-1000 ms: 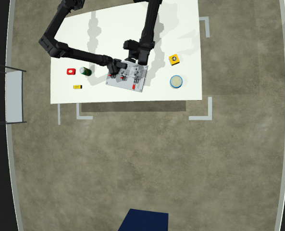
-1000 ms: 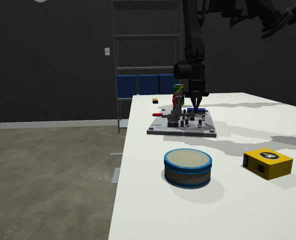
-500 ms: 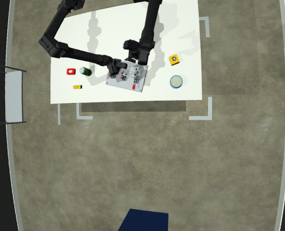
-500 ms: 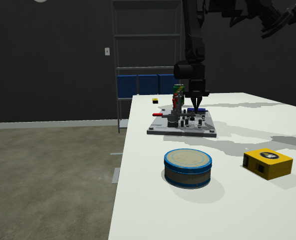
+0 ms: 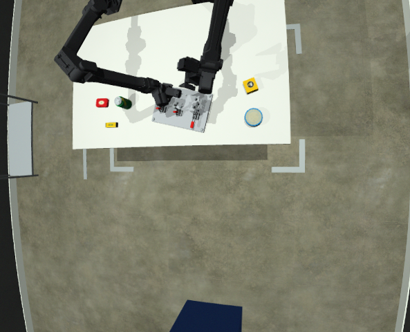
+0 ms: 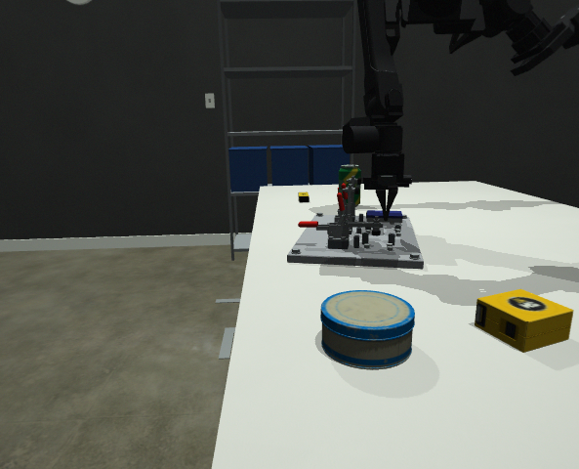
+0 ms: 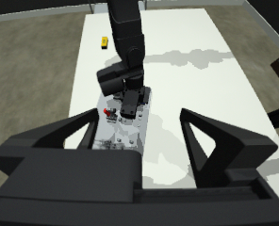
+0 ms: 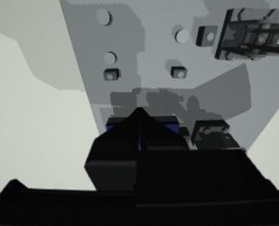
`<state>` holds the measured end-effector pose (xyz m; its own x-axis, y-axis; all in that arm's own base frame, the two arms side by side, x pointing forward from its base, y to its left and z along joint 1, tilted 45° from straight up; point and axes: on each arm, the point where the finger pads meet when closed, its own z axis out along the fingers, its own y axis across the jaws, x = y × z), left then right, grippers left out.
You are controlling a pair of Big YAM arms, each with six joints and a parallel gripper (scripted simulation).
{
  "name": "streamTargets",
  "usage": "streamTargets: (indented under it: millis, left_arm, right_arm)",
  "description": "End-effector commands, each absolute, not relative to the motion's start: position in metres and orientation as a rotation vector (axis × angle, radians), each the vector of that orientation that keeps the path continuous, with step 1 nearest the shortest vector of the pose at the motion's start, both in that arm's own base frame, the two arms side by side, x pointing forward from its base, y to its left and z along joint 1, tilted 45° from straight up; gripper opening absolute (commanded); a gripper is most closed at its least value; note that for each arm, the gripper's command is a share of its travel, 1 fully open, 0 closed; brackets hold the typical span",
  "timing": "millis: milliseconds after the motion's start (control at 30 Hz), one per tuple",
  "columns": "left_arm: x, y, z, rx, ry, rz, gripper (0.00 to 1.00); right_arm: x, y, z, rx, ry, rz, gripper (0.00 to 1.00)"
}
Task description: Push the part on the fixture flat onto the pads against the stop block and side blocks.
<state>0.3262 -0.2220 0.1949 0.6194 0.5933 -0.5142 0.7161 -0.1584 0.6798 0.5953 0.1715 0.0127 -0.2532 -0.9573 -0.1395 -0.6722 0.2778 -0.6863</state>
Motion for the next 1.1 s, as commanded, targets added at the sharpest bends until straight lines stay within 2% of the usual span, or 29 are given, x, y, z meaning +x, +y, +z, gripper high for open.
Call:
streamTargets:
  millis: [0,233,700,1067]
  left_arm:
    - [0.33,-0.224,0.204,1.836,1.049,-0.151,1.0]
    - [0.33,-0.224,0.204,1.836,1.049,-0.151,1.0]
    - [0.33,-0.224,0.204,1.836,1.049,-0.151,1.0]
    - [0.33,-0.224,0.204,1.836,1.049,-0.151,1.0]
  right_arm:
    - [0.6,0.15,0.028,-1.416,2.009,-0.717,0.0]
    - [0.597,0.188,0.007,-1.45,2.055,-0.7,0.0]
    - [0.599,0.184,0.015,-1.441,2.05,-0.705,0.0]
    - [0.569,0.187,0.035,-1.446,2.051,-0.696,0.0]
